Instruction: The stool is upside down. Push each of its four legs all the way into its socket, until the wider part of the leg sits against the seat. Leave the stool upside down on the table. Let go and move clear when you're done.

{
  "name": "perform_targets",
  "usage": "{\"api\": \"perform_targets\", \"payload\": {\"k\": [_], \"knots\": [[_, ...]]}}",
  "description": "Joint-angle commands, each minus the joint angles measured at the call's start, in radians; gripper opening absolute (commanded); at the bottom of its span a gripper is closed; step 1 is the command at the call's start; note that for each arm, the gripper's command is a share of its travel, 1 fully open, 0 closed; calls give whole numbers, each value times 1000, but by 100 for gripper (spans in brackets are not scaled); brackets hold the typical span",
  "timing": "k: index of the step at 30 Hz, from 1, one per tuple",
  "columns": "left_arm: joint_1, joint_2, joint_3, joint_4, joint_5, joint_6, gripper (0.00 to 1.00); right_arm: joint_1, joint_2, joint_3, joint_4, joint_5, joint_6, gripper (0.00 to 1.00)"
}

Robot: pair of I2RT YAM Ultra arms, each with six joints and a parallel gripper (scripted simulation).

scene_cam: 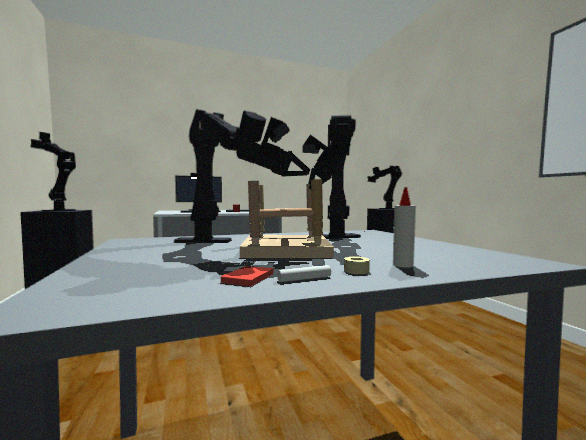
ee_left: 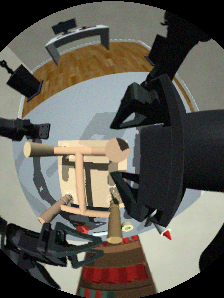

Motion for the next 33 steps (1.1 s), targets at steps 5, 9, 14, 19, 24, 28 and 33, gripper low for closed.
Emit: {"api": "perform_targets", "payload": {"k": [5,9,14,19,24,28,33], "knots": [[-6,20,54,-34,16,-6,69,-1,-12,28,-8,-13,-8,69],[-6,22,122,-128,16,-6,69,-1,-12,28,-8,-13,-8,69],[-6,47,230,-171,17,0,69,-1,-12,28,-8,-13,-8,69],[0,3,180,-175,16,7,69,-1,-12,28,-8,-13,-8,69],[2,16,196,-177,16,7,69,-1,-12,28,-8,-13,-8,69],[24,-4,180,-99,-19,-52,0,-26,-41,17,20,31,21,69],[55,-22,151,8,-55,-151,0,-61,-67,-37,-1,96,52,69]]}}
